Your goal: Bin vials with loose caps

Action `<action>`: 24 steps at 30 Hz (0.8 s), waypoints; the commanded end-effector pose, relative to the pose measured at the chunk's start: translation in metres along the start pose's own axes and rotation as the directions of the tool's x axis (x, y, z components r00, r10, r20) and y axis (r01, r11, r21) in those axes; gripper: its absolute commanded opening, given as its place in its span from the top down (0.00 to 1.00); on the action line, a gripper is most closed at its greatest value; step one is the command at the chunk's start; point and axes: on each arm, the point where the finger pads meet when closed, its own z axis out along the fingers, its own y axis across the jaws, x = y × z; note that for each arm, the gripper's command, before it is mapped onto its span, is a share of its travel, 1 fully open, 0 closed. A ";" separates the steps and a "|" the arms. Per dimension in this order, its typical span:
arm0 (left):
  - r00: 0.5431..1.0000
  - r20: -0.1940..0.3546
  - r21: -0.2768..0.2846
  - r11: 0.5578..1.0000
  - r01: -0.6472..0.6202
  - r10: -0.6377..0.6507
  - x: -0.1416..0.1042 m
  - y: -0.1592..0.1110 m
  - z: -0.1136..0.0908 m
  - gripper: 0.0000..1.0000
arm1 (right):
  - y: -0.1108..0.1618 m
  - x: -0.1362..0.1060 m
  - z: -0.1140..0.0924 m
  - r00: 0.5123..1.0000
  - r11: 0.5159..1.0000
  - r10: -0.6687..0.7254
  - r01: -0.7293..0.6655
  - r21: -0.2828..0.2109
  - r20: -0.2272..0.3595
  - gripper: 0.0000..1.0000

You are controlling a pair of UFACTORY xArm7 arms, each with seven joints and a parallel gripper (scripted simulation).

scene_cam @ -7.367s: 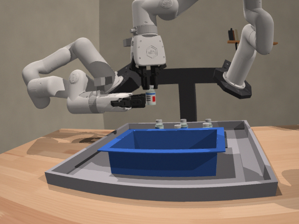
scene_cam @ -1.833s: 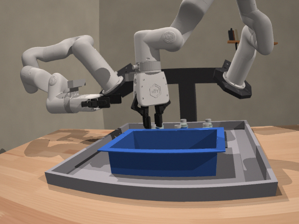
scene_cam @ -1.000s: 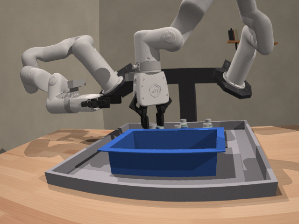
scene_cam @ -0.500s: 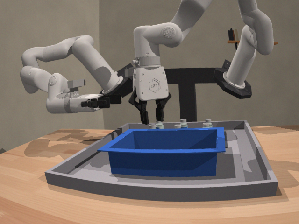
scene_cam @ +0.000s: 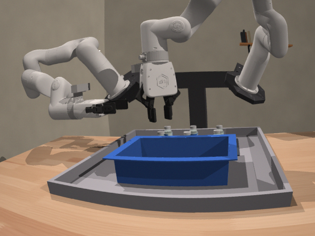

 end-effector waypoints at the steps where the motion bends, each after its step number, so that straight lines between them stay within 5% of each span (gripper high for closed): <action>1: 1.000 -0.003 0.009 1.000 -0.001 0.001 0.001 -0.003 -0.006 0.50 | 0.000 0.002 0.001 1.000 1.000 -0.003 0.003 0.002 -0.002 0.00; 11: 1.000 -0.003 0.009 1.000 -0.001 0.001 0.001 -0.003 -0.012 0.50 | -0.001 0.002 0.001 1.000 1.000 -0.003 0.003 0.002 -0.002 0.00; 24: 0.911 0.001 0.010 0.911 -0.413 0.413 -0.039 -0.016 0.001 0.50 | 0.000 0.001 0.001 1.000 1.000 -0.003 0.003 0.002 -0.002 0.00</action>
